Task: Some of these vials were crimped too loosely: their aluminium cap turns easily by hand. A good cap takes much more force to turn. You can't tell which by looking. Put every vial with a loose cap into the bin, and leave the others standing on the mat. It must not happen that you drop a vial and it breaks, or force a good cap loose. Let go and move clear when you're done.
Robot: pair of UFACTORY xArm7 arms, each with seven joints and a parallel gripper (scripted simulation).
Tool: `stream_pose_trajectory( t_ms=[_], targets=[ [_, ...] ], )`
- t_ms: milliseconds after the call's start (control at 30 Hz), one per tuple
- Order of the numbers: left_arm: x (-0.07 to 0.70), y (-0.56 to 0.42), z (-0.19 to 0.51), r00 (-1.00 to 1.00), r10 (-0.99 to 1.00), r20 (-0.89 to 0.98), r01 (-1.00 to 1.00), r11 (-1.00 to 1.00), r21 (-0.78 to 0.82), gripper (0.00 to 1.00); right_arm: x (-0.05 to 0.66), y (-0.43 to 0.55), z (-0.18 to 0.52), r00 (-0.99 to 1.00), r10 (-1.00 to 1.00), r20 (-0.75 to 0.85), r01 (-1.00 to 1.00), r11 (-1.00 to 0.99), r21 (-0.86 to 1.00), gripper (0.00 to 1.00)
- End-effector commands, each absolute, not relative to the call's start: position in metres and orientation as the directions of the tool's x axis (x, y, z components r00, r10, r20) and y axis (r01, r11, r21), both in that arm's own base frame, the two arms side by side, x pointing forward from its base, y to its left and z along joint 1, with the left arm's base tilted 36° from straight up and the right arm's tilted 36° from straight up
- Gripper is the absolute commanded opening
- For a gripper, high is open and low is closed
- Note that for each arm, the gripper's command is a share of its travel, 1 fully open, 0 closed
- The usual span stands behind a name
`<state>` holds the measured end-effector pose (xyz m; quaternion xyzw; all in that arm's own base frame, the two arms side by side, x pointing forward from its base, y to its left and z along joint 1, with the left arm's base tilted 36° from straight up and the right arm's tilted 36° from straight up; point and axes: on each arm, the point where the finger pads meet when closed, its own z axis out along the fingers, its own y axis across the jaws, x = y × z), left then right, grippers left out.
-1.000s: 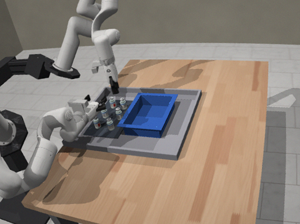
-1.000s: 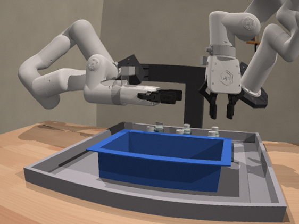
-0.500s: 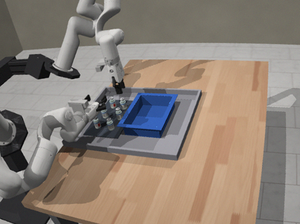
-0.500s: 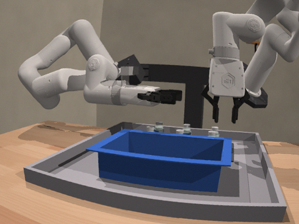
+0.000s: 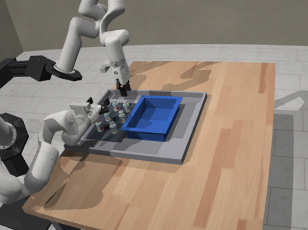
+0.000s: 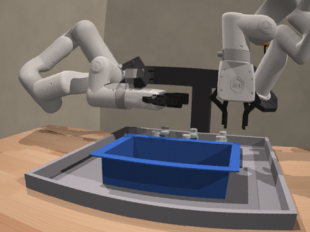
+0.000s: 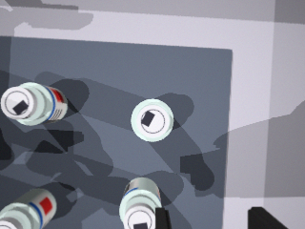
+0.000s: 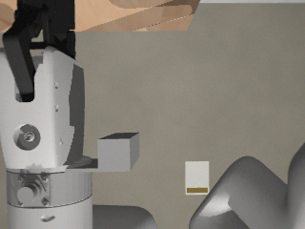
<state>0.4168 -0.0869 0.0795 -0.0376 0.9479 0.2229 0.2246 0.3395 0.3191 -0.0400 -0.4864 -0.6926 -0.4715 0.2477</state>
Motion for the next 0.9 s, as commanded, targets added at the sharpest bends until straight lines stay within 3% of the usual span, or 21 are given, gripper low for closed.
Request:
stream_pose_trajectory(
  t_ms=[0,867],
  targets=[
    [0.4207,-0.0873,0.0819,-0.905,0.064,-0.42,-0.131,0.898,0.421,0.5,0.3383,0.3203,-0.0381,-0.407,0.436,0.802,0.906,0.084,0.414,1.0],
    [0.4215,-0.0871,0.0822,-0.901,0.051,-0.431,-0.147,0.898,0.414,0.5,0.3386,0.3206,-0.0385,-0.407,0.436,0.802,0.906,0.084,0.414,1.0]
  ],
)
